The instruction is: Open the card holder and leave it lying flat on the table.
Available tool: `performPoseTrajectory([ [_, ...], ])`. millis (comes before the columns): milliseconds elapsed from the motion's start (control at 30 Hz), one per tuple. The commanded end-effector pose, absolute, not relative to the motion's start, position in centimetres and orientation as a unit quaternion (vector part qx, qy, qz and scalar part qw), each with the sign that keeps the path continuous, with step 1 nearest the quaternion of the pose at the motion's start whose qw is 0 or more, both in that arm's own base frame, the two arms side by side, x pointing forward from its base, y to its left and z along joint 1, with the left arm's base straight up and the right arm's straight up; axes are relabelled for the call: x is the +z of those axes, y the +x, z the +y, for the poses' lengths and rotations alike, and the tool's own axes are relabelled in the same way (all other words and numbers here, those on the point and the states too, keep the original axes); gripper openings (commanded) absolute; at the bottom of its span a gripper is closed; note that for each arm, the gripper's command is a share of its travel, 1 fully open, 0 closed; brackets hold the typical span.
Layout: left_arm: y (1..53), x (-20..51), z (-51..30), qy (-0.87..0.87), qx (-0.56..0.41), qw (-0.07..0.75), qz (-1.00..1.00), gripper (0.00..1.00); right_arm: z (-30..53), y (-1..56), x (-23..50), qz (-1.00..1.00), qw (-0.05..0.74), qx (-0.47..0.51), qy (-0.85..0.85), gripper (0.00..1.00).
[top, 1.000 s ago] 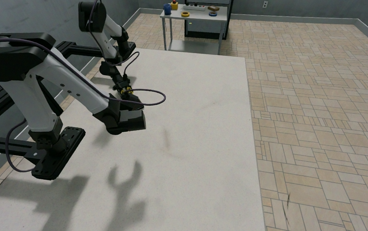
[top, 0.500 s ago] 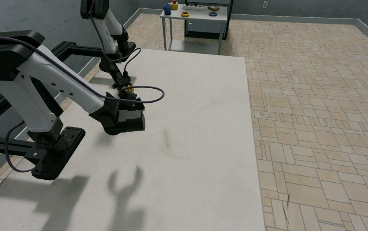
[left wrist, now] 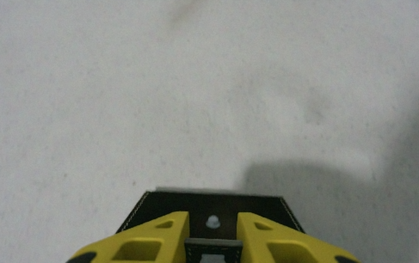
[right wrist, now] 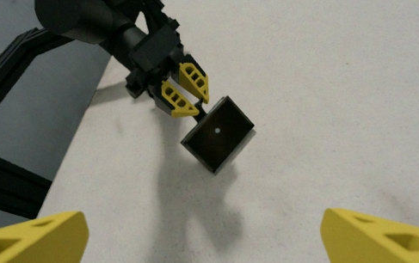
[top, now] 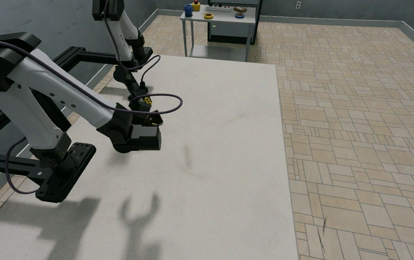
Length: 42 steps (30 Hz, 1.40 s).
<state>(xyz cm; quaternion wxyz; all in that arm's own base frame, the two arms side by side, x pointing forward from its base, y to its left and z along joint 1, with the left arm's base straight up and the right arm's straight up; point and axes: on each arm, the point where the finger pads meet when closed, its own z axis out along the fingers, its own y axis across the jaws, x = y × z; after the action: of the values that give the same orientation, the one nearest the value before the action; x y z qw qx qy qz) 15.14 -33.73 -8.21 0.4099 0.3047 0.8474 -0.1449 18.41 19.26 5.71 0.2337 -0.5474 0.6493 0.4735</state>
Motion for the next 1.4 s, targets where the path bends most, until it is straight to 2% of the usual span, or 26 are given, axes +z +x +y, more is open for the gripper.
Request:
performPoseTrajectory([
  [0,16.1,-7.2,-35.0,0.305,-0.150,0.411,0.846,0.08,18.9,19.5,6.8,0.638,0.257,0.453,-0.567,1.00],
  [467,19.3,-7.7,-37.1,0.311,-0.138,0.403,0.850,0.08,17.5,20.4,6.9,0.648,0.268,0.431,-0.568,1.00],
  [800,19.3,-7.3,-37.3,0.295,-0.146,0.414,0.849,0.08,17.0,20.4,7.1,0.646,0.274,0.433,-0.566,1.00],
  [1000,17.3,-7.8,-35.6,0.263,-0.166,0.435,0.845,0.08,17.3,18.0,7.0,0.630,0.251,0.463,-0.571,1.00],
  [1367,11.9,-11.2,-31.4,0.280,-0.161,0.426,0.845,0.08,17.8,16.2,6.5,0.620,0.226,0.484,-0.575,1.00],
])
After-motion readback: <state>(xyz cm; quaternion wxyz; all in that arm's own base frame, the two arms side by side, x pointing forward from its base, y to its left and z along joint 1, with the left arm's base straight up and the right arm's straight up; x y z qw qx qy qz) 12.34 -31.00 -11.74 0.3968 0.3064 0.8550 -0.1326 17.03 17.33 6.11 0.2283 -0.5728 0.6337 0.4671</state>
